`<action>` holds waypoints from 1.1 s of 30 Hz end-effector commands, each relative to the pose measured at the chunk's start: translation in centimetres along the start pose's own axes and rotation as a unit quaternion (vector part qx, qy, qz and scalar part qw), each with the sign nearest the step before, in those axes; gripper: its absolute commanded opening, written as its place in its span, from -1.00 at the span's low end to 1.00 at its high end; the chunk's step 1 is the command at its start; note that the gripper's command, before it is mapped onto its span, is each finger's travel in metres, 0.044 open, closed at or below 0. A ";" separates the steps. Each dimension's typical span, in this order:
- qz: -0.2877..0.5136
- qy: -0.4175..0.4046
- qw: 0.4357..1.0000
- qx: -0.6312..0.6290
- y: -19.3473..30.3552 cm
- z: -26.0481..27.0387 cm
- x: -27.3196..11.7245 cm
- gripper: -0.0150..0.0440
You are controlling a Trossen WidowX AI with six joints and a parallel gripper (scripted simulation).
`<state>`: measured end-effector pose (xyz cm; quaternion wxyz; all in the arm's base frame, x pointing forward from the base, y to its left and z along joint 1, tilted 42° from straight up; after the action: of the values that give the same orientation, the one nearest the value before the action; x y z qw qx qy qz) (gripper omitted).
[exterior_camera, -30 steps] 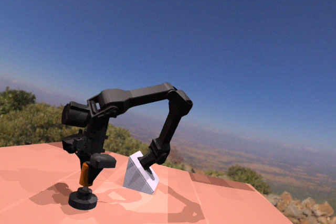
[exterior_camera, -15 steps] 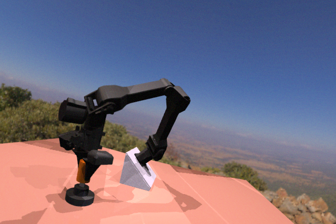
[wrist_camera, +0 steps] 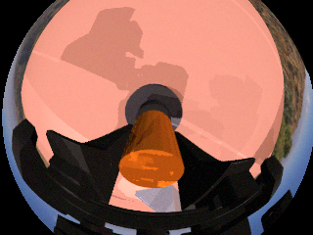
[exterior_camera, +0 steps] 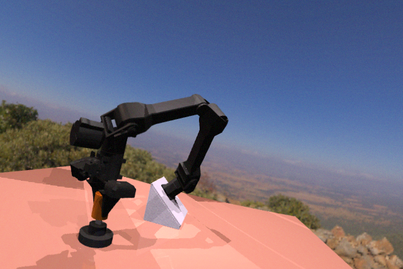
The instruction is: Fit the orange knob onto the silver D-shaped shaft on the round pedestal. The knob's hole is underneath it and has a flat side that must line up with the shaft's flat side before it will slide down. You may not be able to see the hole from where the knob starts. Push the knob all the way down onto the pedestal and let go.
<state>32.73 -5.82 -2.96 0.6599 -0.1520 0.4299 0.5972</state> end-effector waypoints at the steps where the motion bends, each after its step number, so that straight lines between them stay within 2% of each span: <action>1: -0.001 -0.001 1.000 -0.001 -0.1 0.1 -0.4 -0.49; 10: -0.002 -0.001 0.994 -0.105 -0.3 0.0 -0.4 -0.49; 33: -0.002 -0.001 0.994 -0.105 0.0 0.1 -0.2 -0.49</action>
<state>32.71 -5.85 -2.79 0.6413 -0.2188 0.3666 0.6375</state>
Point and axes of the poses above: the point midway between the two fingers, 35 mm back from their tips, its own x axis out along the fingers, its own z axis across the jaws, y = z × x, the point moved 3 cm from there along -x, back along the fingers, and after that the axes turned 6 degrees about -x, right-handed, at the moved point
